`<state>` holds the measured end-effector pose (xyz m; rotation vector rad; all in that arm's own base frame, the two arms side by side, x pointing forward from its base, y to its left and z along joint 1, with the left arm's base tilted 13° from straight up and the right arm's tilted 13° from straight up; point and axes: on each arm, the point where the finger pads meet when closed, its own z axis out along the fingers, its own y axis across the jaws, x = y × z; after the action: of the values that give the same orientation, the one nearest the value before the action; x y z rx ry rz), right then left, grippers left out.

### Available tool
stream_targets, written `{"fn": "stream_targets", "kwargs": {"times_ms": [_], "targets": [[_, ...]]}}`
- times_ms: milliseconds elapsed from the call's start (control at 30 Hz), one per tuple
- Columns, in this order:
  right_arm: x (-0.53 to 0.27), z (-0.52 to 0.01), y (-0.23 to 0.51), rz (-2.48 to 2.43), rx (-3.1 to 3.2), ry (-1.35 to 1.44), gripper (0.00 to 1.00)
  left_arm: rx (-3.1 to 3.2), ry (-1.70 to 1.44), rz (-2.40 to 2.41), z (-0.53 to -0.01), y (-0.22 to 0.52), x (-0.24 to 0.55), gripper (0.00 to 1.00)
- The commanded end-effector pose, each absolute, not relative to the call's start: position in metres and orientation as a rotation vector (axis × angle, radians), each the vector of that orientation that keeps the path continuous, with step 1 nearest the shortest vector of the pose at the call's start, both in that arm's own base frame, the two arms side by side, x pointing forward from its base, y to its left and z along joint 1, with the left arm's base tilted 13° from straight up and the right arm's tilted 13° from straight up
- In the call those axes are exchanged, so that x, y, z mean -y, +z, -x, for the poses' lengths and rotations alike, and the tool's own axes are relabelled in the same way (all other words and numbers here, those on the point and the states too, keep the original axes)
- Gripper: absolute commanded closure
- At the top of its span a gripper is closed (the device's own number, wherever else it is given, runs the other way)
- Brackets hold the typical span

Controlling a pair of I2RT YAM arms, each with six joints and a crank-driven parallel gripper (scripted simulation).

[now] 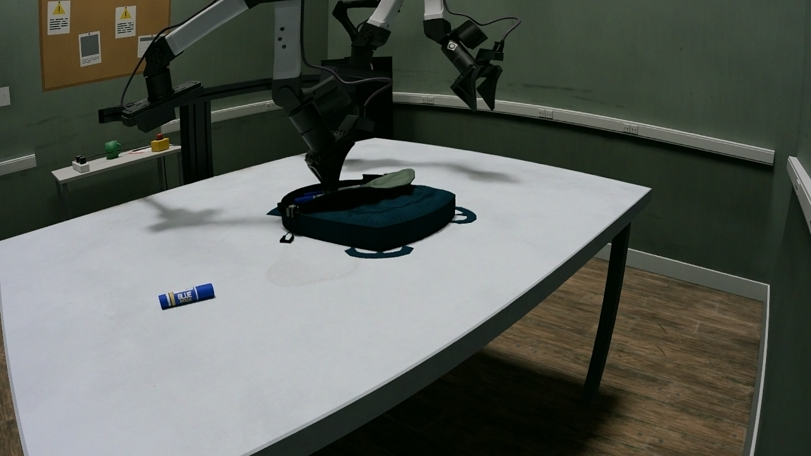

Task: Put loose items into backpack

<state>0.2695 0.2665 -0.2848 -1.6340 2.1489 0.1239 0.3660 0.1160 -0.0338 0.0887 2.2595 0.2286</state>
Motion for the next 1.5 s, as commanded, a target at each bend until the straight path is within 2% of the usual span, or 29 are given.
{"fn": "stream_targets", "kwargs": {"times_ms": [0,467,500,633,667,800,833,1467], "targets": [[-0.272,-0.271,-0.281,1.633,-2.133,0.13,0.83,-2.245,0.228,-0.094,-0.369,-0.03,-0.115,0.1],[-0.272,-0.271,-0.281,1.633,-2.133,0.13,0.83,-2.245,0.228,-0.094,-0.369,-0.03,-0.115,0.1],[-0.272,-0.271,-0.281,1.633,-2.133,0.13,0.86,-2.245,0.228,-0.094,-0.369,-0.03,-0.115,0.1],[-0.272,-0.271,-0.281,1.633,-2.133,0.13,0.86,-2.245,0.228,-0.094,-0.369,-0.03,-0.115,0.1],[-0.272,-0.271,-0.281,1.633,-2.133,0.13,0.78,-2.245,0.228,-0.094,-0.369,-0.03,-0.115,0.1],[-0.272,-0.271,-0.281,1.633,-2.133,0.13,0.78,-2.245,0.228,-0.094,-0.369,-0.03,-0.115,0.1],[-0.272,-0.271,-0.281,1.633,-2.133,0.13,0.71,-2.245,0.228,-0.094,-0.369,-0.03,-0.115,0.1],[-0.284,-0.275,-0.252,1.615,-2.119,0.132,0.71,-2.245,0.228,-0.094,-0.369,-0.03,-0.115,0.1]]}}
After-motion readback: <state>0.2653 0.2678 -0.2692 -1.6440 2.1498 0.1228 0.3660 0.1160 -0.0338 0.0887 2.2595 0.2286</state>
